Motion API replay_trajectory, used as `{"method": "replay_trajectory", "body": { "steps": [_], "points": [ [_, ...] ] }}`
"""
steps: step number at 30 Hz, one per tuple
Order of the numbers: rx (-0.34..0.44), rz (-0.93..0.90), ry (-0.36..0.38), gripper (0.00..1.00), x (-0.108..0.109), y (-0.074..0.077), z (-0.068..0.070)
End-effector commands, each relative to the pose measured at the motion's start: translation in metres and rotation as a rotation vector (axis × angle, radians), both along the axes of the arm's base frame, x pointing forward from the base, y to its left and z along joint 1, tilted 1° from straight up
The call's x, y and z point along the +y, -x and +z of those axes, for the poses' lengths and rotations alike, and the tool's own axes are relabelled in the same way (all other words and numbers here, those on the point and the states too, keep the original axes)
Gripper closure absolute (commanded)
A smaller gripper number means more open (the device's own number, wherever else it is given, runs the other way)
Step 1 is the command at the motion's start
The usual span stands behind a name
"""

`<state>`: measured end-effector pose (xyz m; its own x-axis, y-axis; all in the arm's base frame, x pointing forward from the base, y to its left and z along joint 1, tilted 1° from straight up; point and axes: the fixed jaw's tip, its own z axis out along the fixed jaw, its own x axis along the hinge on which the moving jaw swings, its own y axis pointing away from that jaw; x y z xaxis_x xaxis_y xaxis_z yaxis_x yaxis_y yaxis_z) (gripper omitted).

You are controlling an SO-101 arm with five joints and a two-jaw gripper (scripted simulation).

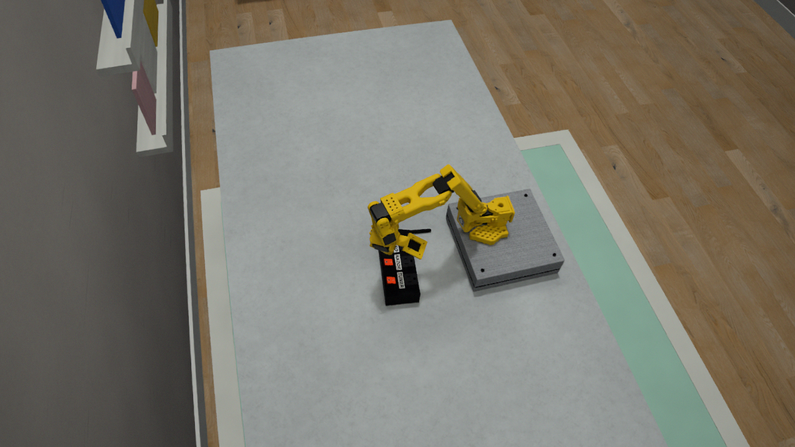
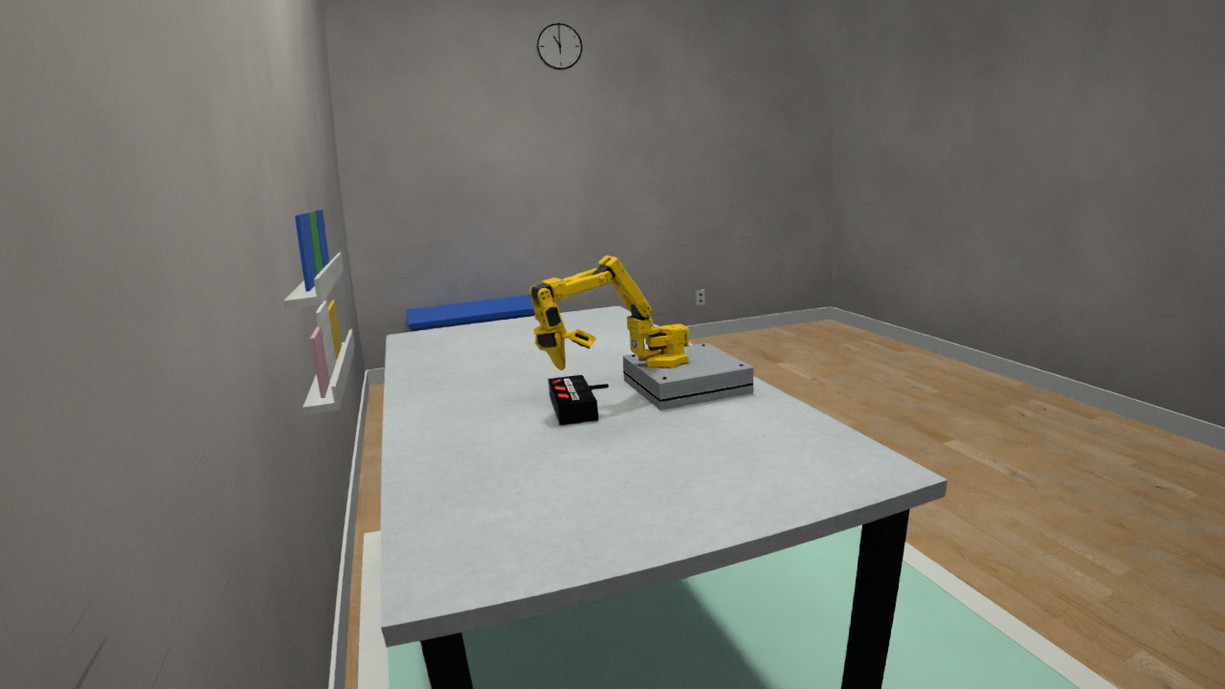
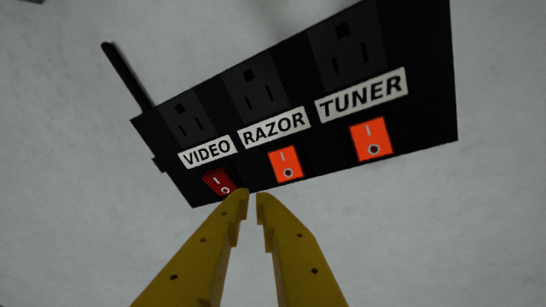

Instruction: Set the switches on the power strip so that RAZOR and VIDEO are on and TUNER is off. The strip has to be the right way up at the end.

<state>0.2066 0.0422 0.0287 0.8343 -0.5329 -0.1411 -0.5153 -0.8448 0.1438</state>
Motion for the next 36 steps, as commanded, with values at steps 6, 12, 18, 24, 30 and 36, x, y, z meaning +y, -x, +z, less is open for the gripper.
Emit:
{"method": "replay_trajectory", "body": {
  "steps": [6, 12, 18, 24, 30, 36],
  "points": [
    [-0.016, -0.216, 0.036, 1.00, -0.002, -0.004, -0.001],
    [-0.038, -0.429, 0.069, 1.00, -0.003, -0.007, -0.002],
    [-0.056, -0.626, 0.098, 1.00, -0.003, -0.011, -0.002],
    [-0.075, -0.838, 0.127, 1.00, -0.004, -0.015, -0.002],
    [-0.095, -1.108, 0.161, 1.00, -0.005, -0.020, -0.003],
    [-0.107, -1.295, 0.182, 1.00, -0.006, -0.024, -0.004]
  ]
}}
